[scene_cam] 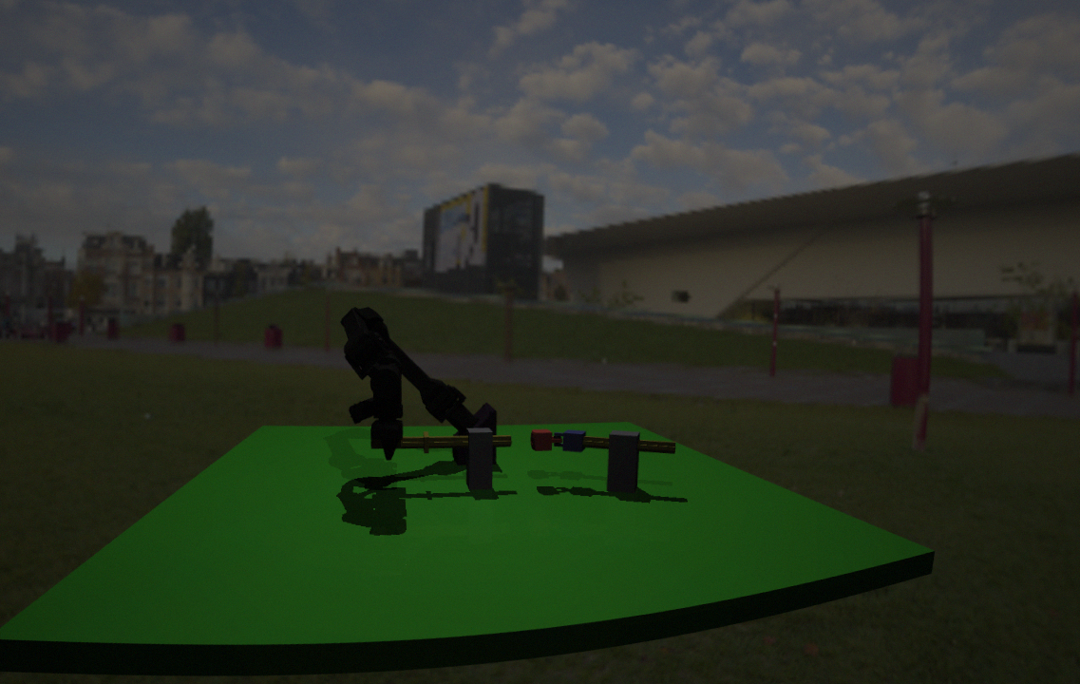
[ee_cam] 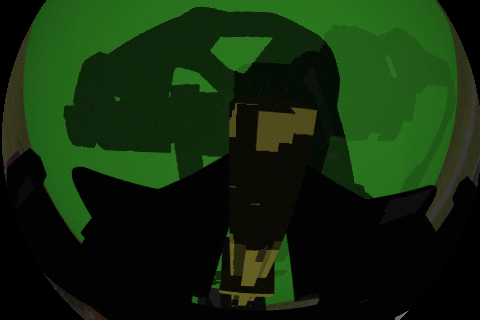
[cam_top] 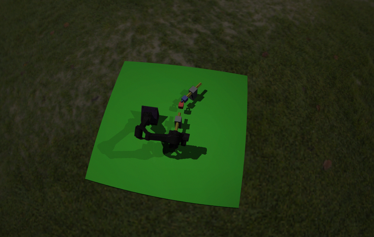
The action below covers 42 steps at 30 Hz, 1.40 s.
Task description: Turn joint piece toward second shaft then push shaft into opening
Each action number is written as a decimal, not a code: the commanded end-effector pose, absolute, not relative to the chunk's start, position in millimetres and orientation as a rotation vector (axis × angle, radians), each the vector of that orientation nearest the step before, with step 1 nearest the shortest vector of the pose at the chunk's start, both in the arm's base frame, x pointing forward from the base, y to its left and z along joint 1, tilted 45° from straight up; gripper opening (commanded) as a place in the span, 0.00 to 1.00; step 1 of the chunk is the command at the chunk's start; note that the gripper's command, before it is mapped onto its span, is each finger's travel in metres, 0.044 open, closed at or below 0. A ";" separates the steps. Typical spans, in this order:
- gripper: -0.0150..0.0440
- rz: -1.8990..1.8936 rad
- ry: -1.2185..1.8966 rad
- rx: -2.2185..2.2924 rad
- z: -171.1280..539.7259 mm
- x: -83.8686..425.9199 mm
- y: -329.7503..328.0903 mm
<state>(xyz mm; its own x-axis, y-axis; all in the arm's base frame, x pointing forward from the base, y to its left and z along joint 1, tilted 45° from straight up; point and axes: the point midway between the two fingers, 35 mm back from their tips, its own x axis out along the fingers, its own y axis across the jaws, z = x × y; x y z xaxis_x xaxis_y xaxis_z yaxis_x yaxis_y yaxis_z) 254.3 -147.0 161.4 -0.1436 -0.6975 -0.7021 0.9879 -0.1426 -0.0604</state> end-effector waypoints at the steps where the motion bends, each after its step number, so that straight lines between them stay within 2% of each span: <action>1: 0.37 -1.640 0.627 0.624 161.4 254.3 -147.0; 13: 0.37 -1.640 0.627 0.625 161.4 254.3 -147.0; 20: 0.29 -1.640 0.627 0.625 161.4 254.3 -147.0; 21: 0.25 -1.640 0.627 0.625 161.4 254.3 -147.0; 42: 0.25 -1.539 0.584 0.641 143.3 255.9 -130.0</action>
<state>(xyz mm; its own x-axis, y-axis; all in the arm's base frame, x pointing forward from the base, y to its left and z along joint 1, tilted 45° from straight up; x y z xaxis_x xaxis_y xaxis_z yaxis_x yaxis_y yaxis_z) 255.4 -133.9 147.4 -0.0515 -0.7062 -0.7061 0.9973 -0.0731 0.0005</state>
